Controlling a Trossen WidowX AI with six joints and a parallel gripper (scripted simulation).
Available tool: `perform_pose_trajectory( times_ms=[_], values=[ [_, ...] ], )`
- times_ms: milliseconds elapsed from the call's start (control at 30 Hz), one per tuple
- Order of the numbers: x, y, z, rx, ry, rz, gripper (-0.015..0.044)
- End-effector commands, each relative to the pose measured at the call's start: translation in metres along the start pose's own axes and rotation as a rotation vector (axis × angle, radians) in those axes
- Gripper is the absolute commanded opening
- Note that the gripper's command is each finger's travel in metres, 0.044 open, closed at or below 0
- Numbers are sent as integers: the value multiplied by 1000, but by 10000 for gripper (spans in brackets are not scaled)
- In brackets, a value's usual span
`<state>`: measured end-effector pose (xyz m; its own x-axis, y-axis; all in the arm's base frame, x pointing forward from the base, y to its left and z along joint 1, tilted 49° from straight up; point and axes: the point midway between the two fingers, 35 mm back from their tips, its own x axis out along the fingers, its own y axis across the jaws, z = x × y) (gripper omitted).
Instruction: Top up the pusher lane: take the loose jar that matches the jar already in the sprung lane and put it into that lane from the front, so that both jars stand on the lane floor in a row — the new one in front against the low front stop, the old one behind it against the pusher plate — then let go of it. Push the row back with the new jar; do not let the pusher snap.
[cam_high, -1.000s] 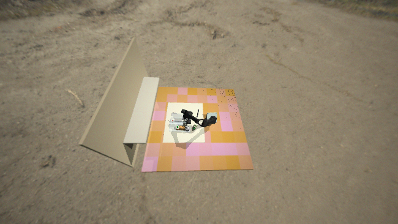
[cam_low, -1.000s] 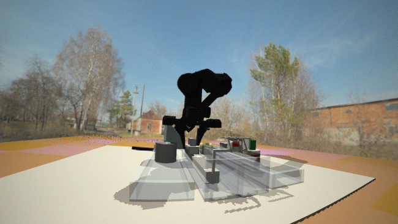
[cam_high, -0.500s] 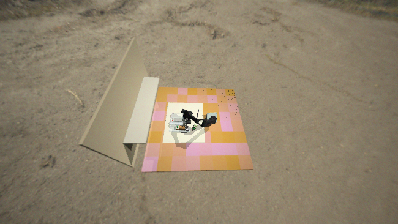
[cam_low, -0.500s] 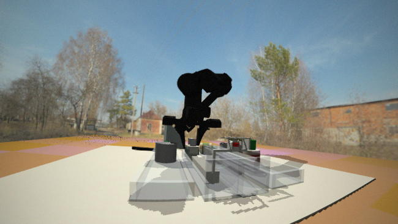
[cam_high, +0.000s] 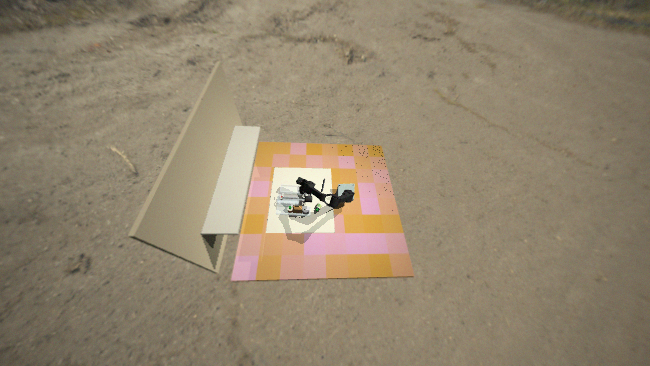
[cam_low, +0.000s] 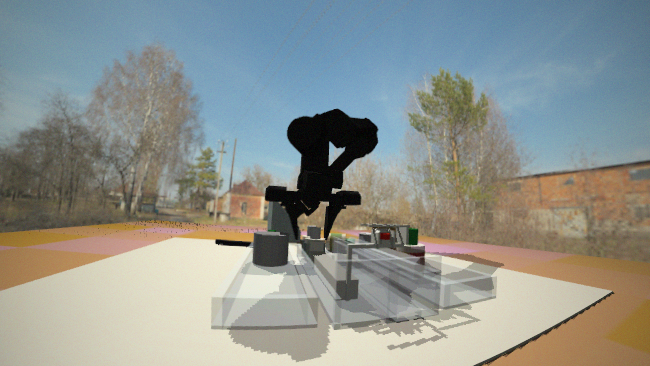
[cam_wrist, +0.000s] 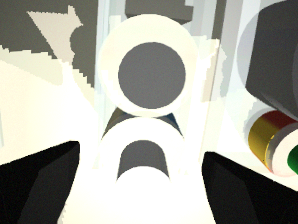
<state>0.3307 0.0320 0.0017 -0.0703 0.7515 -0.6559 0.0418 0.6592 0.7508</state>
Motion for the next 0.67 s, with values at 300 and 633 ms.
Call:
perform_pose_trajectory(
  times_ms=[300, 633],
  values=[
    [-14, -1, -8, -8, -6, -6, 275],
    [-15, -2, -42, -7, -5, -7, 275]
  ],
)
